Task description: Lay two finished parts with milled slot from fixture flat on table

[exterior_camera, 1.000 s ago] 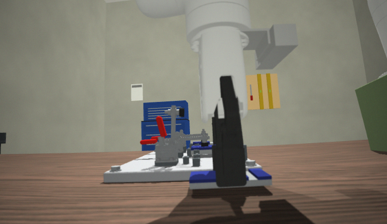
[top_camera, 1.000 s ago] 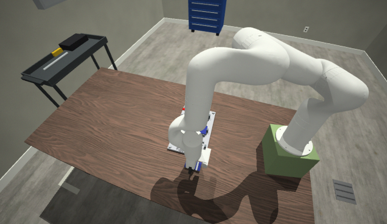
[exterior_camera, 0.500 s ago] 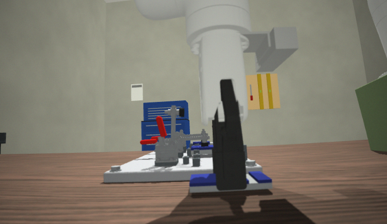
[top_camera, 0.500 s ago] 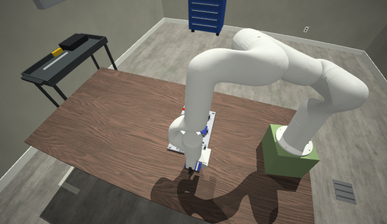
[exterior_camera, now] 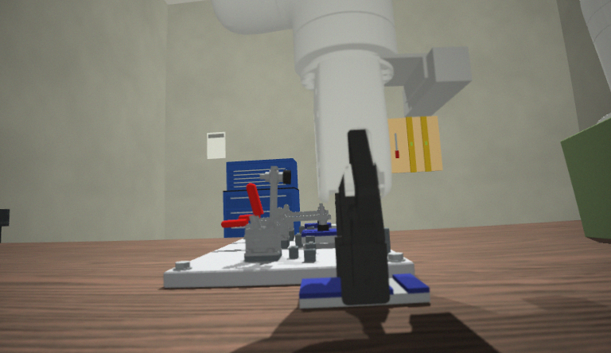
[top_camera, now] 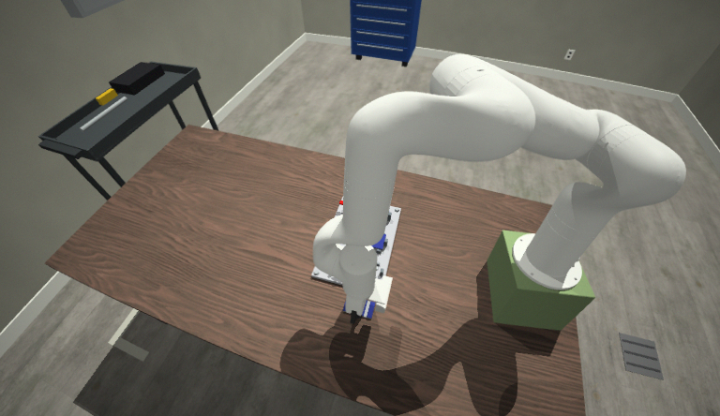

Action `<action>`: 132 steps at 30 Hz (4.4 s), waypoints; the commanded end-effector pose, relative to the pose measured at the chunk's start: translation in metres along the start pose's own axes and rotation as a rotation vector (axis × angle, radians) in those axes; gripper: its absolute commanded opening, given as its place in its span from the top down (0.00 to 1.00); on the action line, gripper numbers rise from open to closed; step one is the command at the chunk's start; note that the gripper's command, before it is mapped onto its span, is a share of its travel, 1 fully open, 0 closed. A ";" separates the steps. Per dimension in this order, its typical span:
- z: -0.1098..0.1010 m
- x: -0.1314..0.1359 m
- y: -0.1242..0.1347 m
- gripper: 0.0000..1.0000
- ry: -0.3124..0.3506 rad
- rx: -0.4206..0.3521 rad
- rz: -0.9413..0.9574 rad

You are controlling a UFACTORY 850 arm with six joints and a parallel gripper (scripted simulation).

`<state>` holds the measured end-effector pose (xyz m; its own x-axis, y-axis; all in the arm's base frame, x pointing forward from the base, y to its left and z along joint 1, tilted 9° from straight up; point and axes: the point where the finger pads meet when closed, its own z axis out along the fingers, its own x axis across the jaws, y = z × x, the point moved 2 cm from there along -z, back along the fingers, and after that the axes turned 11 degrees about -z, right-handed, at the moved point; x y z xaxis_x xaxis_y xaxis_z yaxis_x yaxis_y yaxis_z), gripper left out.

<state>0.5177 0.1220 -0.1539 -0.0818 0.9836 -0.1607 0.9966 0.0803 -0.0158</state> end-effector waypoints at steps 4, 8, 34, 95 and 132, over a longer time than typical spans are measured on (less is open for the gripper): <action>-0.001 0.000 0.001 1.00 0.000 -0.002 0.000; -0.001 0.000 0.001 1.00 0.000 -0.002 0.000; -0.001 0.000 0.001 0.18 0.000 -0.002 0.000; -0.100 0.000 0.001 0.18 0.000 -0.002 0.000; -0.153 0.000 0.001 0.52 0.001 -0.002 0.000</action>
<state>0.5179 0.1431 -0.0261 -0.0816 0.9835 -0.1616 0.9967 0.0804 -0.0139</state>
